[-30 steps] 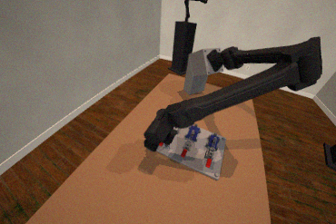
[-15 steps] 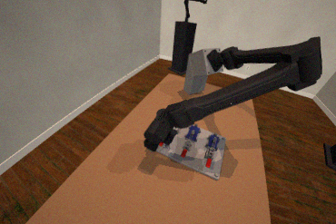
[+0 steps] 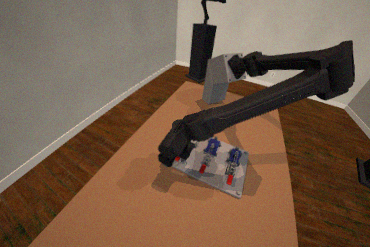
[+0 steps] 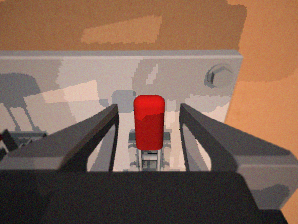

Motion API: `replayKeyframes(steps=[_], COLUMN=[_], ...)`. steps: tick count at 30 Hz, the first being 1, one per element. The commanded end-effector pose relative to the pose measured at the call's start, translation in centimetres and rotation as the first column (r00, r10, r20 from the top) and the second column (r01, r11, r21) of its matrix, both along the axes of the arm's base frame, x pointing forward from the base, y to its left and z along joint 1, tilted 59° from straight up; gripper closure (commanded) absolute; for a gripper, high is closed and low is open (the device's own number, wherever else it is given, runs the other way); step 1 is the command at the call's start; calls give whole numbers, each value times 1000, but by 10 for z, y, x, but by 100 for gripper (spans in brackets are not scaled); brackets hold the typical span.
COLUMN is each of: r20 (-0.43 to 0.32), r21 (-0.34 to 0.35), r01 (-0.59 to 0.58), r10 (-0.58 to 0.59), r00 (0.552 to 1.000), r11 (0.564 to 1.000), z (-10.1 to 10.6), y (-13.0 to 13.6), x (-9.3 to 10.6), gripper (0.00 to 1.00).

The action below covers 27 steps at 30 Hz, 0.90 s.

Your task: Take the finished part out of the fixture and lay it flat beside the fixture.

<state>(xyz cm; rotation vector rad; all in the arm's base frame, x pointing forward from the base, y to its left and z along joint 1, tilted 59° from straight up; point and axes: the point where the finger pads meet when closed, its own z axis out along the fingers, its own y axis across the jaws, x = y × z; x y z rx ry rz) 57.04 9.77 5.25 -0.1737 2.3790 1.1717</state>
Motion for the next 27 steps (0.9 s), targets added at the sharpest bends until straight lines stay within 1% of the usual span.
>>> replayKeyframes(steps=[1, 27], r20=[5, 4], r21=[3, 3], r01=[37, 37], r10=[-37, -37], r00=[999, 999], r11=[999, 999], z=[5, 4], y=[-22, -22], x=[10, 8], gripper=[55, 55])
